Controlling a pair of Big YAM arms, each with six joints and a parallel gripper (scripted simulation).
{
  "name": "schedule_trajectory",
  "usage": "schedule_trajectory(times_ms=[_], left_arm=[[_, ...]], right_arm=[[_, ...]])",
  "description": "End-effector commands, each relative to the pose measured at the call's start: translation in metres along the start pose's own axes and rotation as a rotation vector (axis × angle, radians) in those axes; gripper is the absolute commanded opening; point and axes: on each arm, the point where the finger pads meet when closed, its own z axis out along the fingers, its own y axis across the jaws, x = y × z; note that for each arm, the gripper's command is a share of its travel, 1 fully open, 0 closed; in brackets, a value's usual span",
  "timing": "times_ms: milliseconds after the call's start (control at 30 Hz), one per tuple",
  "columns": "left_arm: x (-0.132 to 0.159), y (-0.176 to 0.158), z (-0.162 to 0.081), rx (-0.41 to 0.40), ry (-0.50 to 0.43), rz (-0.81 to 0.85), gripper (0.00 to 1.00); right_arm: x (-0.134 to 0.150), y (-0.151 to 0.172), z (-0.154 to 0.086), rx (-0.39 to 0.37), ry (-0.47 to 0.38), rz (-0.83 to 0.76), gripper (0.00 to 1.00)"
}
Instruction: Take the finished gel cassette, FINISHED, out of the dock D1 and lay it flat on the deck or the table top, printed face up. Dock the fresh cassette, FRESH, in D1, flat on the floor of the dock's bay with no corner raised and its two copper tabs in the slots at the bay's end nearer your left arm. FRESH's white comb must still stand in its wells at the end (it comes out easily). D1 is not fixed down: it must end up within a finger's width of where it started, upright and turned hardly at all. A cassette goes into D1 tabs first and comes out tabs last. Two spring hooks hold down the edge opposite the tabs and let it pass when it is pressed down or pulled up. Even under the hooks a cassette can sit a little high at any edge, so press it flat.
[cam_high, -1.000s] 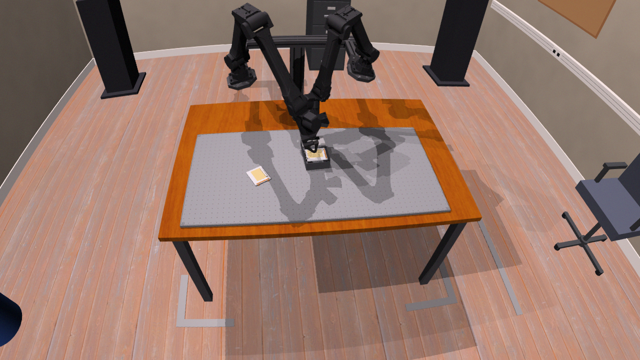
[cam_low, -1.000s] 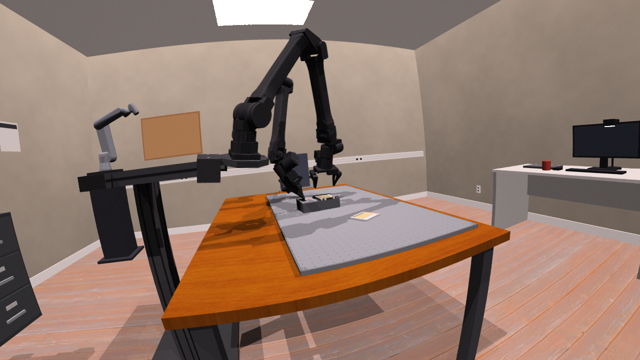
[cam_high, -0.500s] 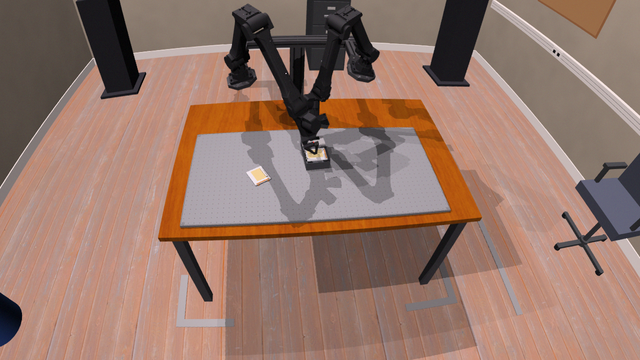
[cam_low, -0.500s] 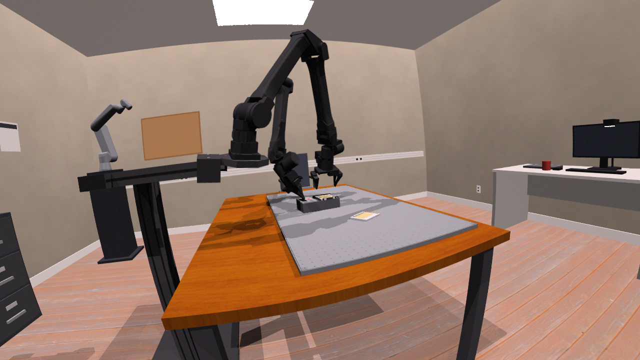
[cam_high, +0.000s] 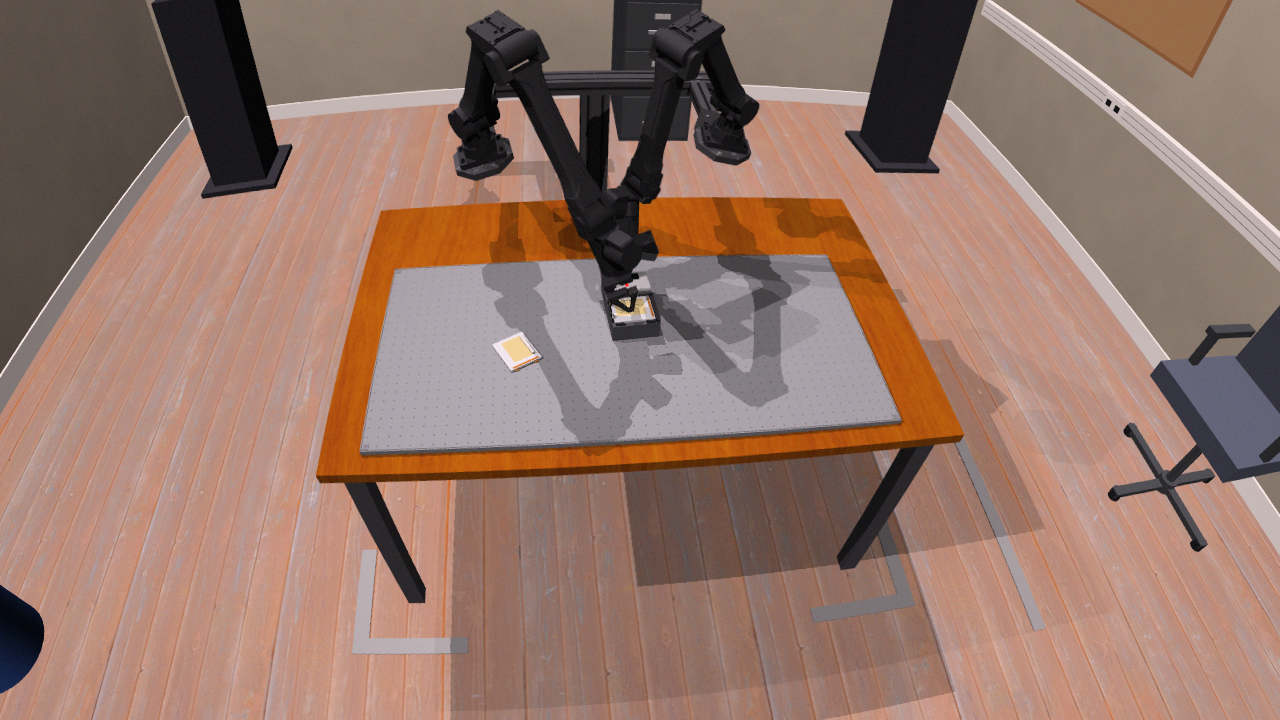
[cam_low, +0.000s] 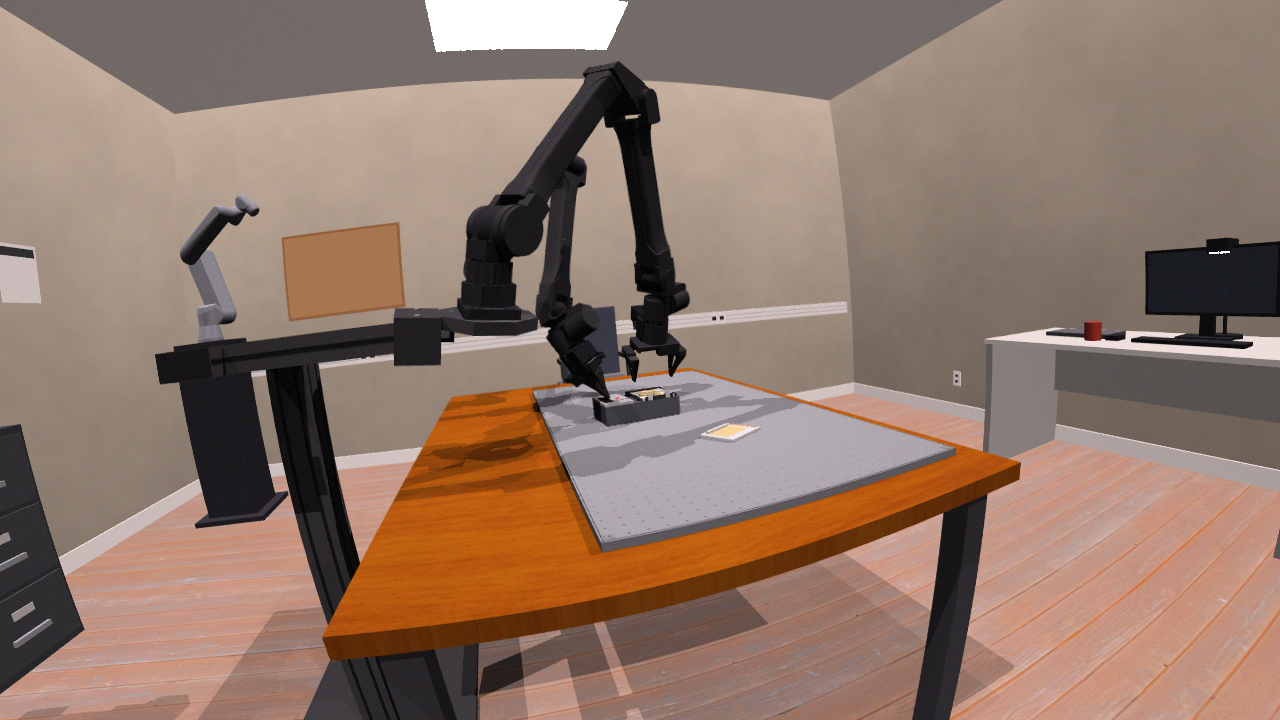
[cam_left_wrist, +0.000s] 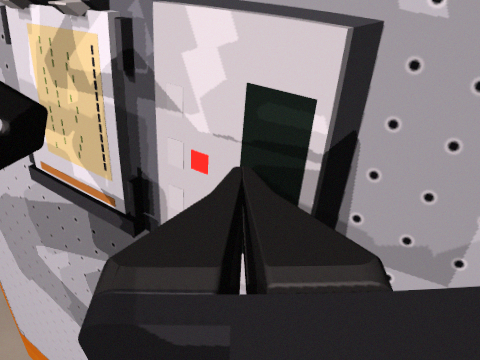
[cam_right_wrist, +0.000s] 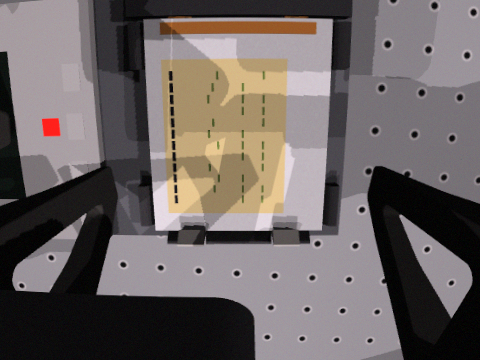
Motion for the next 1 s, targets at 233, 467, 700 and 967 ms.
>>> schedule_trajectory(times_ms=[233,467,700,967], left_arm=[[0.0392,-0.0483,0.0257,0.104,0.076,0.061,0.0],[0.0392,-0.0483,0.0257,0.104,0.076,0.061,0.0],[0.0392,-0.0483,0.0257,0.104,0.076,0.061,0.0],[0.0392,-0.0483,0.0257,0.104,0.076,0.061,0.0]], right_arm=[[-0.0072,-0.023,0.009,0.035,-0.024,-0.008,0.98],[-0.0058,-0.0224,0.0112,0.033,-0.022,-0.006,0.98],[-0.0029,-0.0212,0.0158,0.033,-0.022,-0.006,0.98],[-0.0029,-0.0212,0.0158,0.033,-0.022,-0.006,0.98]])
